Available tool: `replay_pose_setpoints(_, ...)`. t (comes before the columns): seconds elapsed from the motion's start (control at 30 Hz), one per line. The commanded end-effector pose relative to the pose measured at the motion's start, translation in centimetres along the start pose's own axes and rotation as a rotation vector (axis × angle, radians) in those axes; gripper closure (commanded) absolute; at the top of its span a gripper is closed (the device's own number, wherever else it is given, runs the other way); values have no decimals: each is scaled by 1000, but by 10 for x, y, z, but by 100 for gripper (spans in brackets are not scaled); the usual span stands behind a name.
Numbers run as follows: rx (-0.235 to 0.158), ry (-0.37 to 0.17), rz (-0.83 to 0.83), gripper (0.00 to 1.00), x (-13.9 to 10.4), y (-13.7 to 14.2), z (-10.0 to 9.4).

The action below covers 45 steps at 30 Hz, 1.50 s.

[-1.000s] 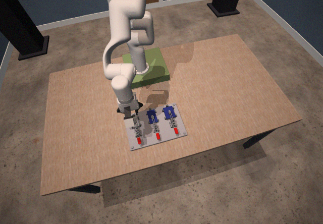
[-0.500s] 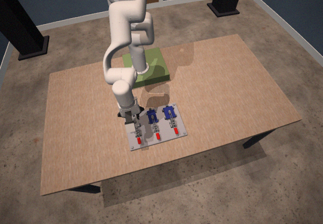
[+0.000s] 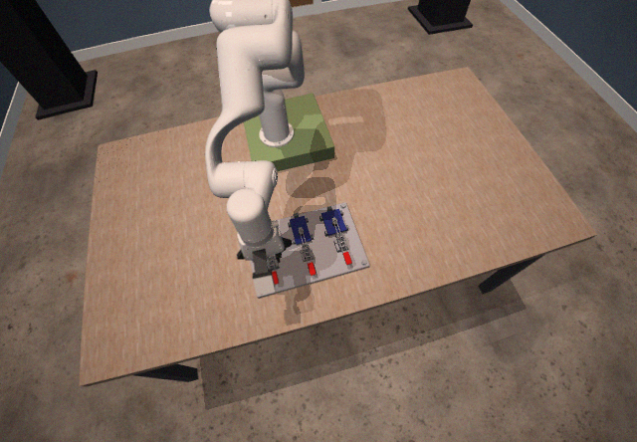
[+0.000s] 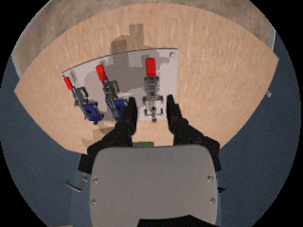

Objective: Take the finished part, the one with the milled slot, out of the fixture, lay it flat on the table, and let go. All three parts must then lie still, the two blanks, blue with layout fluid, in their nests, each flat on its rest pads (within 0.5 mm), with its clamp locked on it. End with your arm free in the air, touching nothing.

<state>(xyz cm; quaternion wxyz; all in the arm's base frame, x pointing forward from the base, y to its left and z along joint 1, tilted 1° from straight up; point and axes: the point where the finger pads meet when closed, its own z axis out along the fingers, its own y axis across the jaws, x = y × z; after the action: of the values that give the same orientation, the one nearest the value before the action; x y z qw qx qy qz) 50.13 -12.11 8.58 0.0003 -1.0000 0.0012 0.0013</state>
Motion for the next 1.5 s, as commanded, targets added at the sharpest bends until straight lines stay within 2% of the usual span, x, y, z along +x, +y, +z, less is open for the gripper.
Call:
replay_pose_setpoints(0.0, 1, -3, 1, 53, 14, 1, -1)
replay_pose_setpoints(0.17, 1, -3, 1, 53, 22, 1, -1)
replay_pose_setpoints(0.6, 1, -3, 1, 53, 23, 1, 4)
replay_pose_setpoints(1.0, 1, -3, 1, 53, 23, 1, 39)
replay_pose_setpoints(1.47, 1, -3, 1, 53, 22, 1, 66)
